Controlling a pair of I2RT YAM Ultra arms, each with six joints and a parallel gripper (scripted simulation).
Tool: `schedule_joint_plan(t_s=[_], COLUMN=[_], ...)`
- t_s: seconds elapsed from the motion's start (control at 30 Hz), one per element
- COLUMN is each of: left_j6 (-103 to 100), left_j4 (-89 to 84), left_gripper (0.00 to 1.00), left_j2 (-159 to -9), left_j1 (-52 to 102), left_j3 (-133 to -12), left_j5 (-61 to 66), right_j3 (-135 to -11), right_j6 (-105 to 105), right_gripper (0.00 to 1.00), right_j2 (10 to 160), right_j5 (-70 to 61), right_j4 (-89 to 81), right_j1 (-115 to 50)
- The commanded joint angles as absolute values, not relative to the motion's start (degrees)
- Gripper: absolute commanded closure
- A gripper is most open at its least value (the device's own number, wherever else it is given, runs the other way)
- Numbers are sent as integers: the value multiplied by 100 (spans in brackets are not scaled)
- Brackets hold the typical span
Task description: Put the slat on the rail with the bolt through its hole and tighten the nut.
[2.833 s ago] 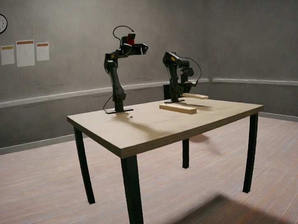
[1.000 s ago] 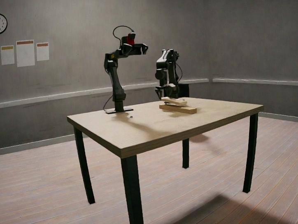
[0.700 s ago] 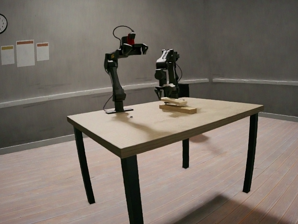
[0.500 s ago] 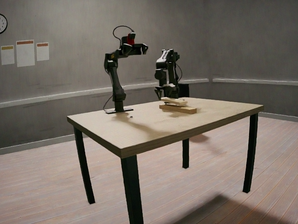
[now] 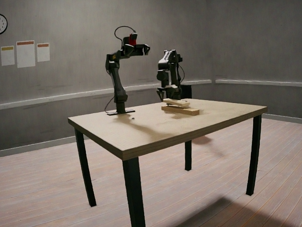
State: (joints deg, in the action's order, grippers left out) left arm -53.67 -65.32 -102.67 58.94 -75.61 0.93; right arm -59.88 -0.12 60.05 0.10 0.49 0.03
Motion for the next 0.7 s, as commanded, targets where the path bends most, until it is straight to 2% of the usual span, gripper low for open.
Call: schedule_joint_plan(t_s=[0.0, 0.67], left_j6=[-5393, -5405], left_j4=[-6395, -6091], left_gripper=[28, 28], left_j2=[-10211, -10276], left_j1=[5920, 5940], left_j3=[-7705, -7503], left_j5=[1, 1], right_j3=[-6029, -6029], right_j6=[0, 0], right_gripper=[0, 0], right_j2=[5987, 5987], right_j5=[0, 0], right_j4=[28, 28], right_j1=[0, 0])
